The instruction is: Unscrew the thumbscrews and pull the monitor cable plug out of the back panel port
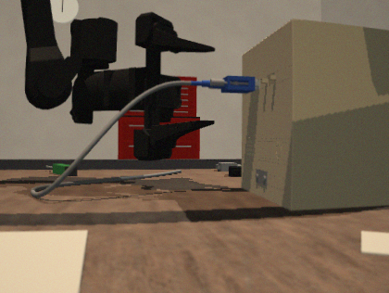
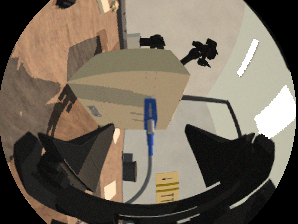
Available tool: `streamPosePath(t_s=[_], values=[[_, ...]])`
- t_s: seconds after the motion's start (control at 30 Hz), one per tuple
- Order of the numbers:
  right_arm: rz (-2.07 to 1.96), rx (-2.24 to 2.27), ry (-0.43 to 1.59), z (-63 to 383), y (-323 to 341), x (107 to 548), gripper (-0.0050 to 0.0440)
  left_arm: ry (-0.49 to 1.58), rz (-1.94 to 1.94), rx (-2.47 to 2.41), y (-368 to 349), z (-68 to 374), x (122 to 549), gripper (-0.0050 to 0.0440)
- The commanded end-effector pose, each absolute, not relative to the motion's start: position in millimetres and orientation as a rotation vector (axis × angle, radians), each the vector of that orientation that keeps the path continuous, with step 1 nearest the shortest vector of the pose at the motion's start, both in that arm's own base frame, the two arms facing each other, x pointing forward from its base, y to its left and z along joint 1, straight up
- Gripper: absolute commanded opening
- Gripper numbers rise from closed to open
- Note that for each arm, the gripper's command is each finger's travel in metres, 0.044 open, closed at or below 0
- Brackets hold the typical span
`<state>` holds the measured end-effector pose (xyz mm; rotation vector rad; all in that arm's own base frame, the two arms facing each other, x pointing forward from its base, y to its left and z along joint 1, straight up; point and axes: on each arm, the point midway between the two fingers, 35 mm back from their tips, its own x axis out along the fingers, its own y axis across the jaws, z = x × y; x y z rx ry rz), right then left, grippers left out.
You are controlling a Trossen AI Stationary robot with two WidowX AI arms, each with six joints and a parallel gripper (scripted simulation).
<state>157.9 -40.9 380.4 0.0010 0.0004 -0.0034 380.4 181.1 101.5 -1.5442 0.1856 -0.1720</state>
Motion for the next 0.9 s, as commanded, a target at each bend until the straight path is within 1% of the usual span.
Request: streamPosePath(t_s=[0.0, 0.2, 0.5, 0.6, 0.63, 0.87], values=[[0.0, -0.006, -0.001, 383.7, -39.4, 157.6, 0.044, 0.171, -0.18, -1.532, 182.7, 109.0, 381.4, 0.044], [0.0, -0.006, -0.001, 383.7, -39.4, 157.6, 0.044, 0.174, -0.162, -1.5, 183.8, 110.1, 383.3, 0.044], [0.0, -0.006, -0.001, 383.7, -39.4, 157.6, 0.044, 0.209, -0.05, -1.218, 187.7, 124.1, 391.3, 0.044], [0.0, -0.006, -0.001, 383.7, -39.4, 157.6, 0.044, 0.219, -0.04, -1.197, 187.5, 124.3, 391.2, 0.044], [0.0, -0.006, -0.001, 383.7, -39.4, 157.6, 0.044, 0.257, -0.015, -1.203, 186.0, 117.9, 389.7, 0.044], [0.0, -0.006, -0.001, 383.7, -39.4, 157.6, 0.044, 0.34, 0.042, -1.027, 180.7, 121.3, 384.7, 0.044]])
